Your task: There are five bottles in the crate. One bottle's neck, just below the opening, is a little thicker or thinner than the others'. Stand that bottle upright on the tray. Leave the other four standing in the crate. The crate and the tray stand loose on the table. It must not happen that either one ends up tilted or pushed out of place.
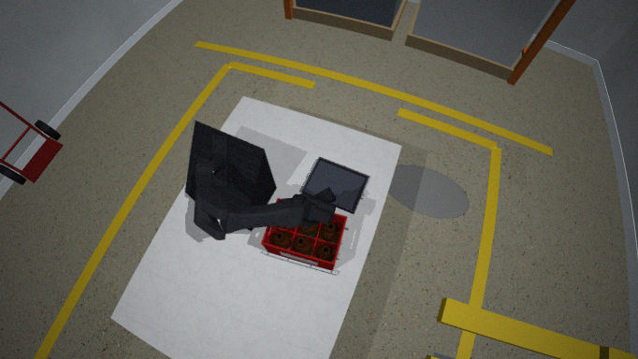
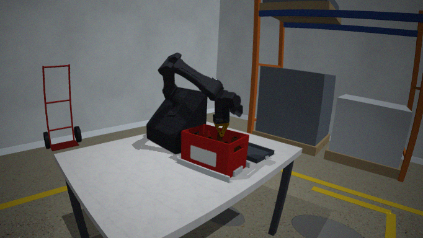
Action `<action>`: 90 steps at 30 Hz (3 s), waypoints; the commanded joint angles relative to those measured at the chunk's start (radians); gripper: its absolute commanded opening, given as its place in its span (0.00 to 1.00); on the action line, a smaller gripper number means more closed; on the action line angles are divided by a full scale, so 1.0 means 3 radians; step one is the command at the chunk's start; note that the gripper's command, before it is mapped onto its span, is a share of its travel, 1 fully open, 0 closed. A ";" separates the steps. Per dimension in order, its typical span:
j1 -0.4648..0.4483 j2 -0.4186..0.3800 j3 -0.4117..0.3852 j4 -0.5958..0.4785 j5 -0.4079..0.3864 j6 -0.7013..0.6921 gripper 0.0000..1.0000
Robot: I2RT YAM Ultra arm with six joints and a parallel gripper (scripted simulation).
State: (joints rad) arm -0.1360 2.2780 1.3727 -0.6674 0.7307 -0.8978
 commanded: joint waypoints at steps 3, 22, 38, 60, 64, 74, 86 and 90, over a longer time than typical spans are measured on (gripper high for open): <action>0.0056 0.0023 0.0065 0.0022 -0.0034 -0.0008 0.00; 0.0056 0.0023 0.0065 0.0022 -0.0034 -0.0008 0.00; 0.0056 0.0023 0.0065 0.0022 -0.0034 -0.0008 0.00; 0.0057 0.0022 0.0067 0.0019 -0.0034 -0.0007 0.00; 0.0066 0.0011 0.0086 -0.0015 -0.0034 0.0003 0.00; 0.0086 -0.0069 0.0102 -0.0087 -0.0034 0.0045 0.00; 0.0147 -0.0124 0.0160 -0.0230 -0.0037 0.0125 0.00; 0.0168 -0.0133 0.0184 -0.0283 -0.0038 0.0154 0.00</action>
State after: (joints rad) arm -0.1249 2.2784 1.3964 -0.7212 0.7307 -0.8650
